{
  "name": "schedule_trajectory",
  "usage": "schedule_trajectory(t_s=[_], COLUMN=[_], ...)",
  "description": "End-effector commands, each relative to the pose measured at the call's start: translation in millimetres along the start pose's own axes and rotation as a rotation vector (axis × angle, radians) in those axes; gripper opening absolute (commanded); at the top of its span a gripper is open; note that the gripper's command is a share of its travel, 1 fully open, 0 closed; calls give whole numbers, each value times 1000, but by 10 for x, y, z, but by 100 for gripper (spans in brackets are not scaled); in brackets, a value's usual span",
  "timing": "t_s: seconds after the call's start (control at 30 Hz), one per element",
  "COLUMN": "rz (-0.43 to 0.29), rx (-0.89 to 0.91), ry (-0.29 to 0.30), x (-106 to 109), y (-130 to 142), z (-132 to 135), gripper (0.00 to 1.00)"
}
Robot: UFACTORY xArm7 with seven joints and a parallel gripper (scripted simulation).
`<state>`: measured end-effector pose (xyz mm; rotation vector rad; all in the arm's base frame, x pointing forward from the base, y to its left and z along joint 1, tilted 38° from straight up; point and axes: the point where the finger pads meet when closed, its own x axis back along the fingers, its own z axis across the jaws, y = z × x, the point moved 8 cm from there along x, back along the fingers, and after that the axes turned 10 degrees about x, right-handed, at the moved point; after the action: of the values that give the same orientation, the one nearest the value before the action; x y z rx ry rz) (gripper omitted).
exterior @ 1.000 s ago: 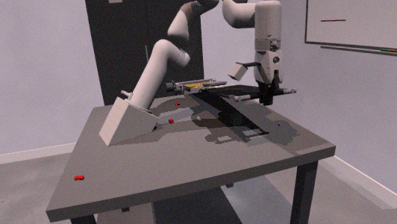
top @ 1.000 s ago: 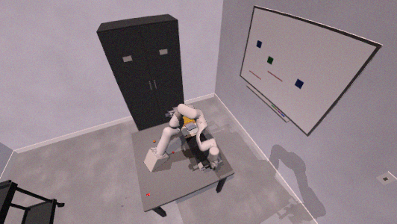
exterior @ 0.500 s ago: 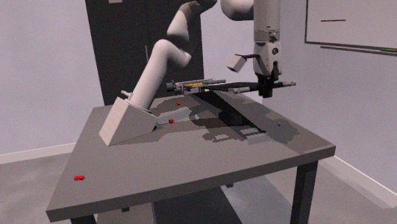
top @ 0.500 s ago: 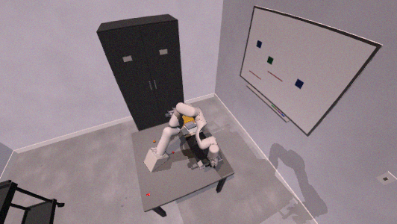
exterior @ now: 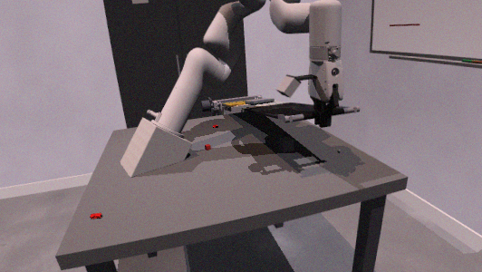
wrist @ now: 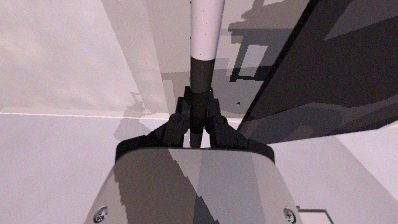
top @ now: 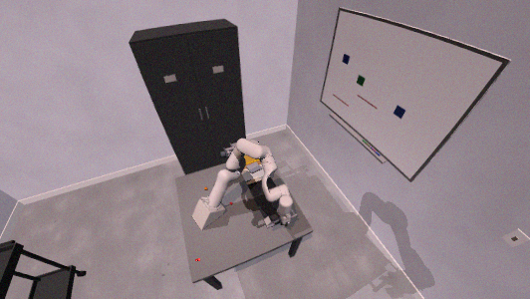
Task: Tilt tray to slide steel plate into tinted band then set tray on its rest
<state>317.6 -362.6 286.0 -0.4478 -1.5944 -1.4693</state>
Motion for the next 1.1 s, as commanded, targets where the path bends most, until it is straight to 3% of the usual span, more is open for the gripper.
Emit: schedule_trajectory(t_s=[0.0, 0.17, 0.37, 0.57, 1.07], rz=[-1, -1, -1, -1, -1], rx=[0, 0, 0, 0, 0], ry=[-7, -7, -7, -7, -7], x=[33, 39, 654, 64, 58], y=[1, 1, 23, 2, 2], z=[-12, -11, 119, -7, -8], gripper=[0, 0, 0, 0, 0])
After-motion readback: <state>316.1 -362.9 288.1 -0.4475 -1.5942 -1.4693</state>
